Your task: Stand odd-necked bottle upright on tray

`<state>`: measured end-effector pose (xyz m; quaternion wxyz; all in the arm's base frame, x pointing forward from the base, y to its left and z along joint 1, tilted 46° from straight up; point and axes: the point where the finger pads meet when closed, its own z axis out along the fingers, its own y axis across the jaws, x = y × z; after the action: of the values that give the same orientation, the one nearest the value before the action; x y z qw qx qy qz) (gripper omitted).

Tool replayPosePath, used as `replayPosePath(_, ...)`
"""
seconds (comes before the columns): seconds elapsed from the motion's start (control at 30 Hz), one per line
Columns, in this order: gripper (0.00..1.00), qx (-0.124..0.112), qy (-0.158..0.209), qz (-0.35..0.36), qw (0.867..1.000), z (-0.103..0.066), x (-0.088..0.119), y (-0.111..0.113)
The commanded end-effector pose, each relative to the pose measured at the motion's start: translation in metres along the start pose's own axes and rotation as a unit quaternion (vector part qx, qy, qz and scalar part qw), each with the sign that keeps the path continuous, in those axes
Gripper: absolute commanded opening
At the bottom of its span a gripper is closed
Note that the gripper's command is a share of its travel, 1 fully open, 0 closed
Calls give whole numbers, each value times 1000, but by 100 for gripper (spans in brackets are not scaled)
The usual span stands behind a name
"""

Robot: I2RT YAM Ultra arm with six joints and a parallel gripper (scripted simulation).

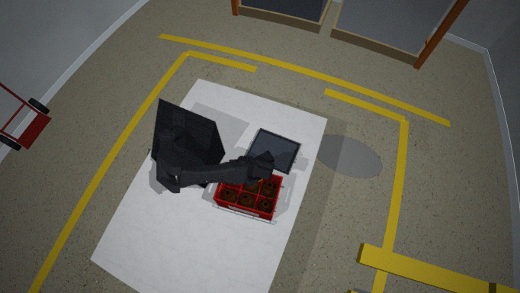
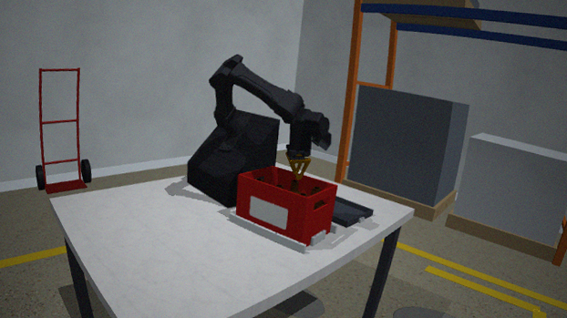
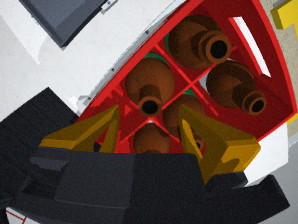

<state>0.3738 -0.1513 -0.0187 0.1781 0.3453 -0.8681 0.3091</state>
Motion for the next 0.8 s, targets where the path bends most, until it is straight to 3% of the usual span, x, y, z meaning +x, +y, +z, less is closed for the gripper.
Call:
replayPosePath(0.0,61,2,-6,-15,1000,0,-9,8)
replayPosePath(0.4,61,5,-8,-12,1000,4,-8,6)
replayPosePath(0.77,61,-1,-3,-13,1000,20,-5,9)
